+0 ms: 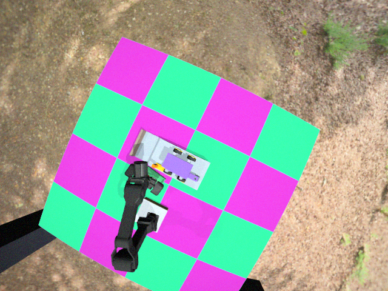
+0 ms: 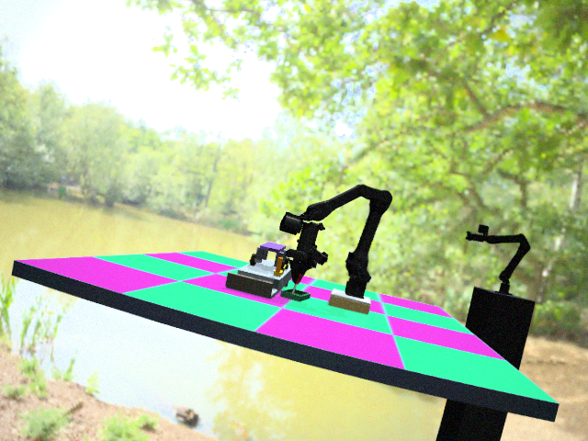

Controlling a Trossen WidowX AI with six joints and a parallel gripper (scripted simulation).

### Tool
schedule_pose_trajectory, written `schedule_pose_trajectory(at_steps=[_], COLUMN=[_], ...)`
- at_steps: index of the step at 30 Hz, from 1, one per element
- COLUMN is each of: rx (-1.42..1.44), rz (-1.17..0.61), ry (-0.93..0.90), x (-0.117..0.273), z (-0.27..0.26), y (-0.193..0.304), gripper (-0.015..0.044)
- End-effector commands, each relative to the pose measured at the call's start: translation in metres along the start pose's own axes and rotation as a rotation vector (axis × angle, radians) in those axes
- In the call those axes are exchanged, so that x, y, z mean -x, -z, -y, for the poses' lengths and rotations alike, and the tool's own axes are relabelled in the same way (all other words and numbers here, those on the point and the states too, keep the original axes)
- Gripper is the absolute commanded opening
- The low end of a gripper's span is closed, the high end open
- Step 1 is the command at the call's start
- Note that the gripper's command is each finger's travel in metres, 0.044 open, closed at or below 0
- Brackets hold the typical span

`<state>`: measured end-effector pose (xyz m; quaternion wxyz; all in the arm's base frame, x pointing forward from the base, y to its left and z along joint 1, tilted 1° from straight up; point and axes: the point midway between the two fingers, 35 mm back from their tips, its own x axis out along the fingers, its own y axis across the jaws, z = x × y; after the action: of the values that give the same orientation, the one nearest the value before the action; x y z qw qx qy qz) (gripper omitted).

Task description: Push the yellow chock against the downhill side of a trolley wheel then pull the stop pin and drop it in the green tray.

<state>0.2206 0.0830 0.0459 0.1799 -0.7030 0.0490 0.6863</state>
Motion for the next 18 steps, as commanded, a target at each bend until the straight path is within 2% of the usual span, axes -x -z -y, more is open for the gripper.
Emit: schedule_pose_trajectory(at_steps=[1, 18], rx=[0.005, 0.005], rz=[0.003, 0.003], ry=[0.005, 0.004], x=[-0.001, -0.004], z=[-0.003, -0.016], y=[0.000, 0.001], gripper=[0.0190, 0.0190])
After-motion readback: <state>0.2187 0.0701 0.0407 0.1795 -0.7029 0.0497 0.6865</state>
